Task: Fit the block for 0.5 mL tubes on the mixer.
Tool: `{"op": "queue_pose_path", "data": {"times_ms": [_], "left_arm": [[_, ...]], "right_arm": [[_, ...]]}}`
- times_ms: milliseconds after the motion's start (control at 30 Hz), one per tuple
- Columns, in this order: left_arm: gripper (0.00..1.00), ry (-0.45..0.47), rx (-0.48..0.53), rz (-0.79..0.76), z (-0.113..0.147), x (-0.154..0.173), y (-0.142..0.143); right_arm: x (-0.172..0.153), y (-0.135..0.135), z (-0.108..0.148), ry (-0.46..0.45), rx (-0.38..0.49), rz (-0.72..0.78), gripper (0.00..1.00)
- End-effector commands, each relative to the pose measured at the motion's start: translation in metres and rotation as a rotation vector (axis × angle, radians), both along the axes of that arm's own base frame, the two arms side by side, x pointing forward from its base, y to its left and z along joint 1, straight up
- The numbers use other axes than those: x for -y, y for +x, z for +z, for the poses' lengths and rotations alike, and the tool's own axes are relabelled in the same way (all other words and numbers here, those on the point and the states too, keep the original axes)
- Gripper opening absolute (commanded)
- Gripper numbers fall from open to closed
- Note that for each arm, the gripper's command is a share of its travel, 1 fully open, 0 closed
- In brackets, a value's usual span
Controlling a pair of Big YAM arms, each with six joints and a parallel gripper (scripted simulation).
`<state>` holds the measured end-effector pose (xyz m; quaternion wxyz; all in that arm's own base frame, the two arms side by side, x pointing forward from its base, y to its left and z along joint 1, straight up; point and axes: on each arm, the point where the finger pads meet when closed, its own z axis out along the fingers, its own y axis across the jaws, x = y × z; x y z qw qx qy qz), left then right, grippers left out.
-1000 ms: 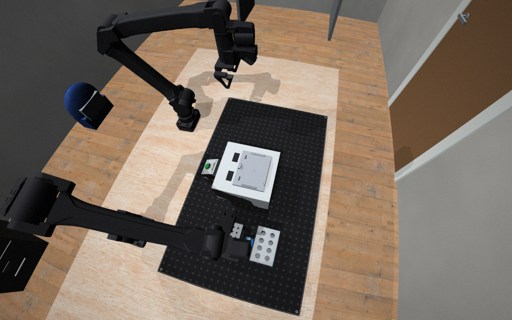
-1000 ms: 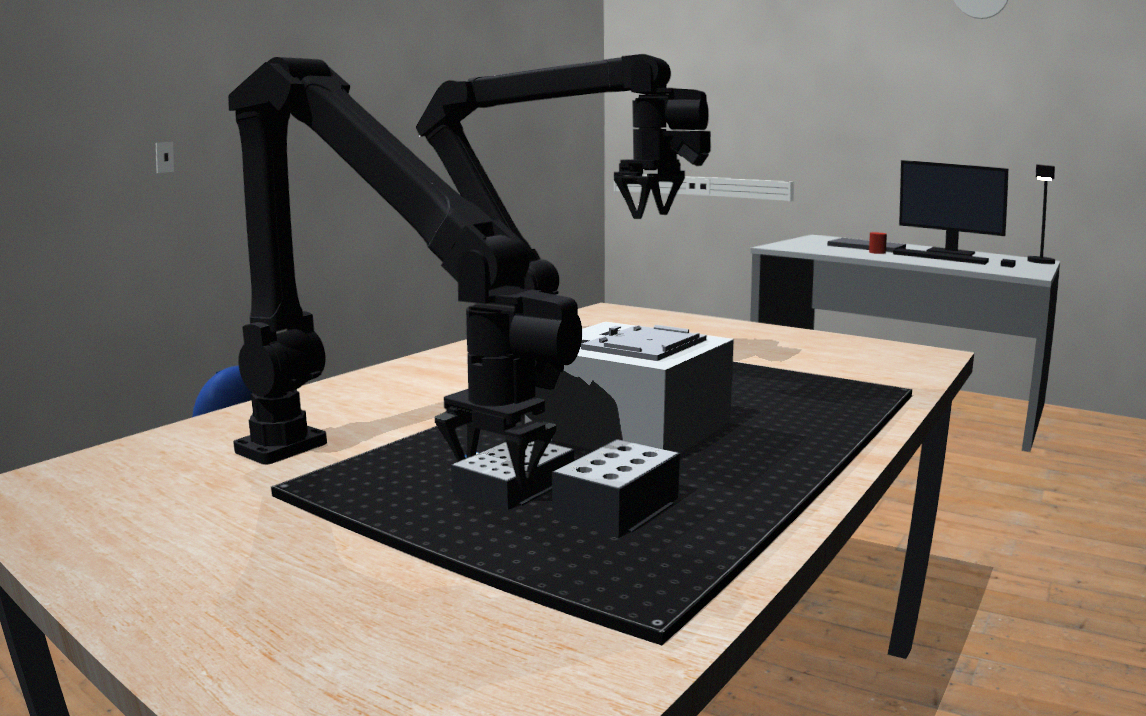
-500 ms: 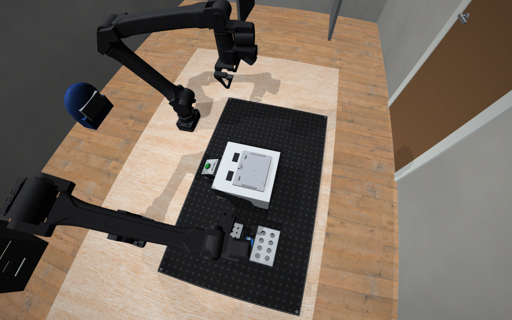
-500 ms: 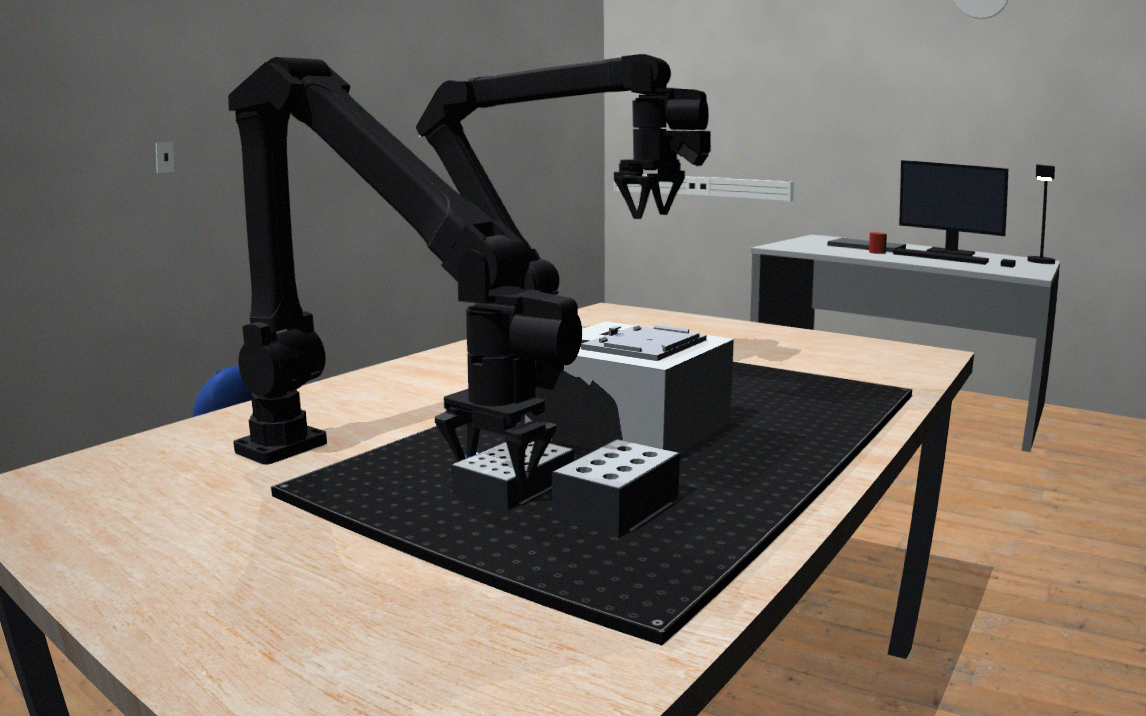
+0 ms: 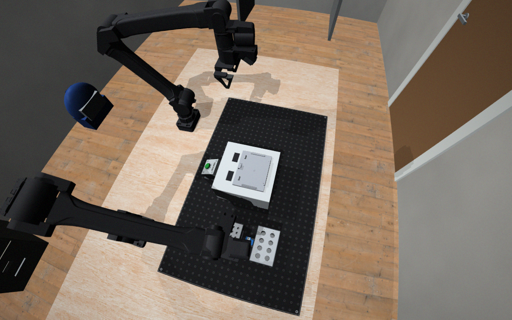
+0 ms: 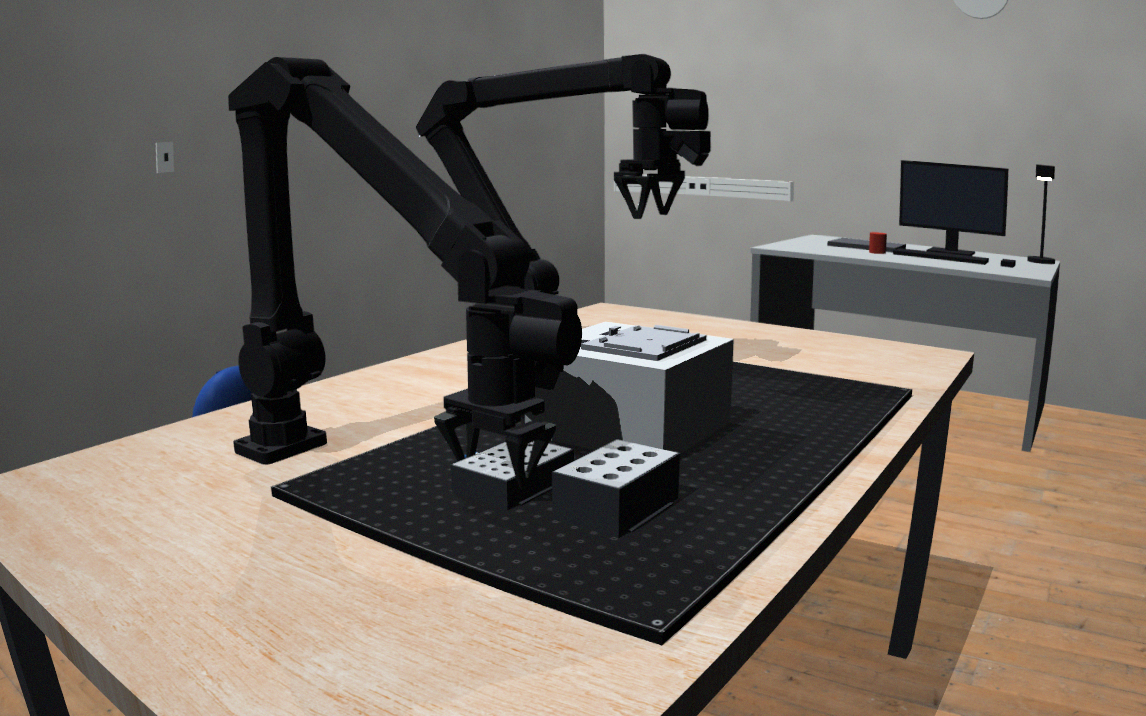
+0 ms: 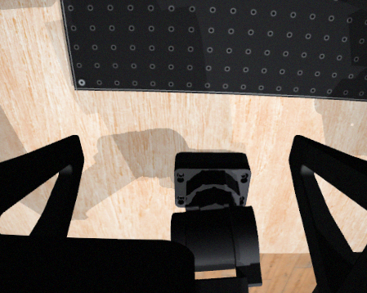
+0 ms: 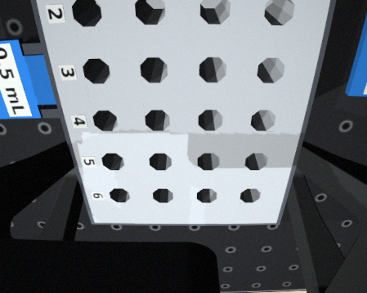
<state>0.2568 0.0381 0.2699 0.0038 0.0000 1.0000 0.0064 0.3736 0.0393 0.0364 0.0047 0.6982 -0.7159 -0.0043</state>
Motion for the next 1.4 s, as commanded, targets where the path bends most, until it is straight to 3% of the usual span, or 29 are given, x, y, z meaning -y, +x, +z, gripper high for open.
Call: {"op": "queue_pose_path", "data": {"times_ms": [0,667,1367], "left_arm": [[1.00,0.005,0.051,-0.021,0.019,0.002,0.008],[1.00,0.005,0.050,-0.022,0.018,0.001,0.008],[1.00,0.005,0.047,-0.023,0.018,0.001,0.008]], "right_arm": [[-0.004,0.016,0.021,0.004,0.036,0.020,0.00],[-0.006,0.034,0.036,0.012,0.104,0.014,0.00],[-0.006,0.036,0.045,0.013,0.096,0.011,0.00]]}}
